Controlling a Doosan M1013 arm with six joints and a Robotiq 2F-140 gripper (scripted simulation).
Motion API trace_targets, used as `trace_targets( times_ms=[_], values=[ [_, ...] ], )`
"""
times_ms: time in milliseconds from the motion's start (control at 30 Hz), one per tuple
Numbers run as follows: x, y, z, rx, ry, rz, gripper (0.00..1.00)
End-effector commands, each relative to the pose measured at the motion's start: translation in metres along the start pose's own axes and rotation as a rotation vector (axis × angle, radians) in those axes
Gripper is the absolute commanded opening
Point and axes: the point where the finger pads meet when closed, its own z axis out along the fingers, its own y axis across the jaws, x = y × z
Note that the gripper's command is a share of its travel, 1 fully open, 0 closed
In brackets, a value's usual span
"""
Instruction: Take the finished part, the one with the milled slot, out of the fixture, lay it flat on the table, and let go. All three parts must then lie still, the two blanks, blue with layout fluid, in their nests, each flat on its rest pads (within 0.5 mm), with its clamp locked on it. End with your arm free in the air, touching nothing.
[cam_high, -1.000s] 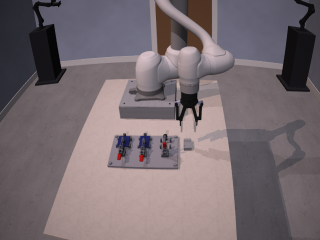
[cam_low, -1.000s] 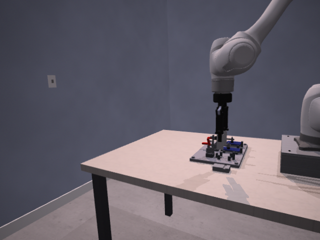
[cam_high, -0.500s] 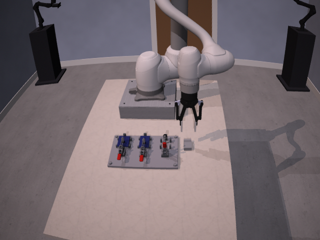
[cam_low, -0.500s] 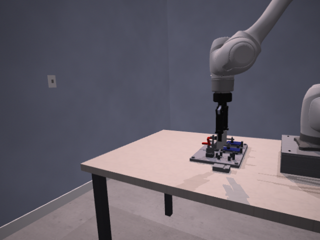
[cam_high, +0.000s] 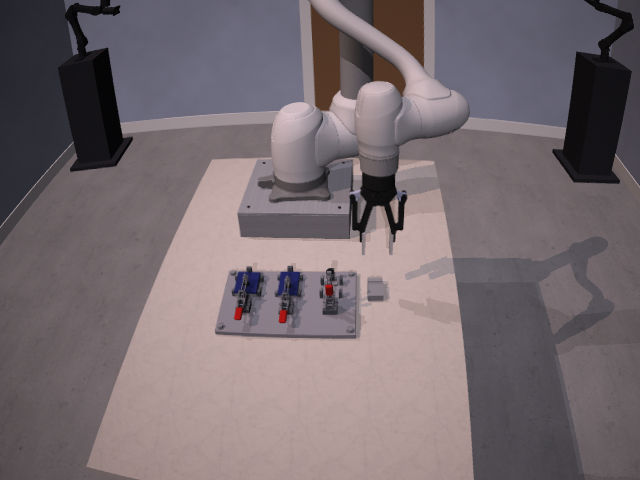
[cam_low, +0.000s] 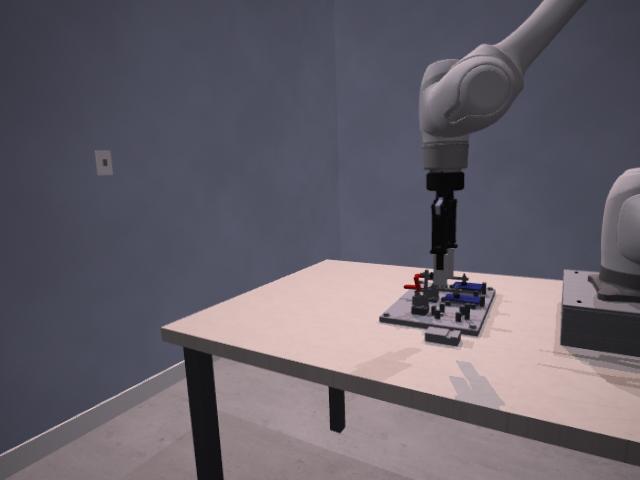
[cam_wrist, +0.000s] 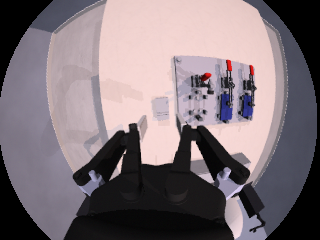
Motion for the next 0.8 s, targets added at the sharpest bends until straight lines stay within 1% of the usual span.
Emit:
trace_targets(
  times_ms=[0,400,500,767],
  values=[
    [0.000,0.000,-0.006,0.000,0.000,0.000,0.40],
    [0.000,0.000,-0.041,0.000,0.000,0.000,0.40],
    [0.000,0.000,-0.046,0.000,0.000,0.000,0.40],
    [0.000,0.000,-0.049,0.000,0.000,0.000,0.40]
  ],
)
